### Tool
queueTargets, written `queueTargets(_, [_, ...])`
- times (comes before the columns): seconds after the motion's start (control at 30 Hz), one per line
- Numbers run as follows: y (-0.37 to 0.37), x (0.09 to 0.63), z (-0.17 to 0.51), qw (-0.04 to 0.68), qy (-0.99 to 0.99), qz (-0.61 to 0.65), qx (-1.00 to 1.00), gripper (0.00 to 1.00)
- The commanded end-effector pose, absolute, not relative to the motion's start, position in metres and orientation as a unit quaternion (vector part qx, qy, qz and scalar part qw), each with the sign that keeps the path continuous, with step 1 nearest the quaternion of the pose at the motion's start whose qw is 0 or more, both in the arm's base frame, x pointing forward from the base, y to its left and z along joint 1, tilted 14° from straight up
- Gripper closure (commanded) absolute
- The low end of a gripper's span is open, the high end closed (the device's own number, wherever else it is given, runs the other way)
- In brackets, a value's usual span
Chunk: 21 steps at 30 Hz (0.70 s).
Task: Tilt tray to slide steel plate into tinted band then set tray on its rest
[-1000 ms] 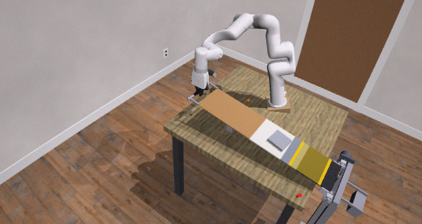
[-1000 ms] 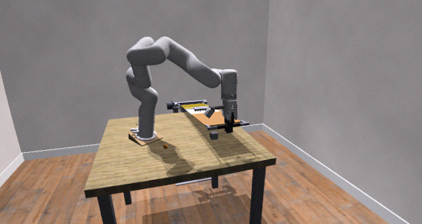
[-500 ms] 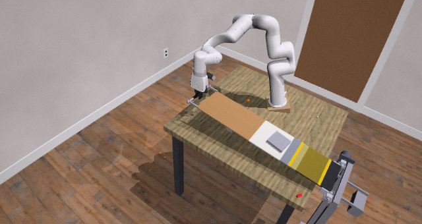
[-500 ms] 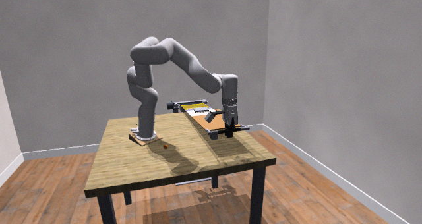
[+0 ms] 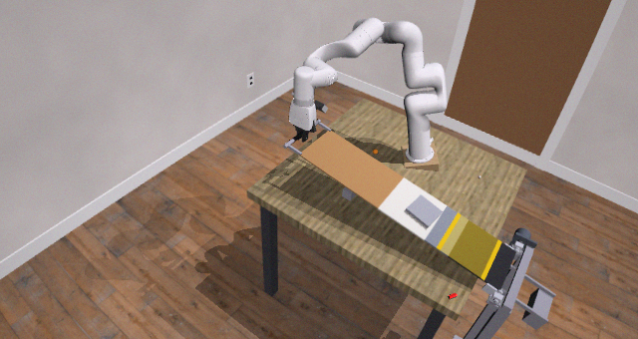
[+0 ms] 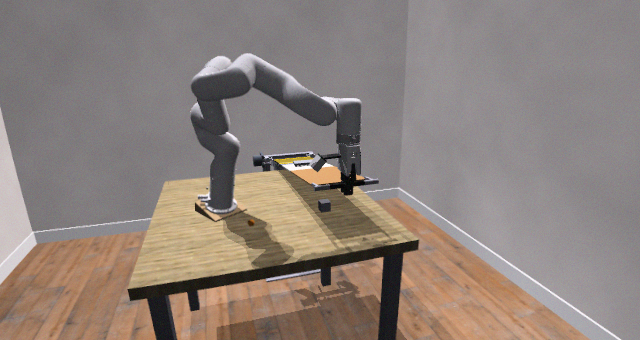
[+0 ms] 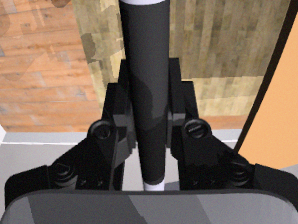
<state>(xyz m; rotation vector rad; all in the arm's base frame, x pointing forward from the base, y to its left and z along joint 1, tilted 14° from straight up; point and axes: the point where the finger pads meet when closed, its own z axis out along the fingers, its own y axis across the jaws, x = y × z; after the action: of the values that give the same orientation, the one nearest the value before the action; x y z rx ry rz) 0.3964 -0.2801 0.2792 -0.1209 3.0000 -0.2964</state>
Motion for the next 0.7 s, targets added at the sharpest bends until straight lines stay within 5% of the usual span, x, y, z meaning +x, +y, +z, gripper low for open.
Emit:
queueTargets(0.0, [-0.2946,0.4028,0.2422,0.068,0.992,-0.102,-0.040,1.00])
queueTargets(0.67, [-0.2974,0.4041,0.2338,0.068,0.992,-0.102,-0.040,1.00])
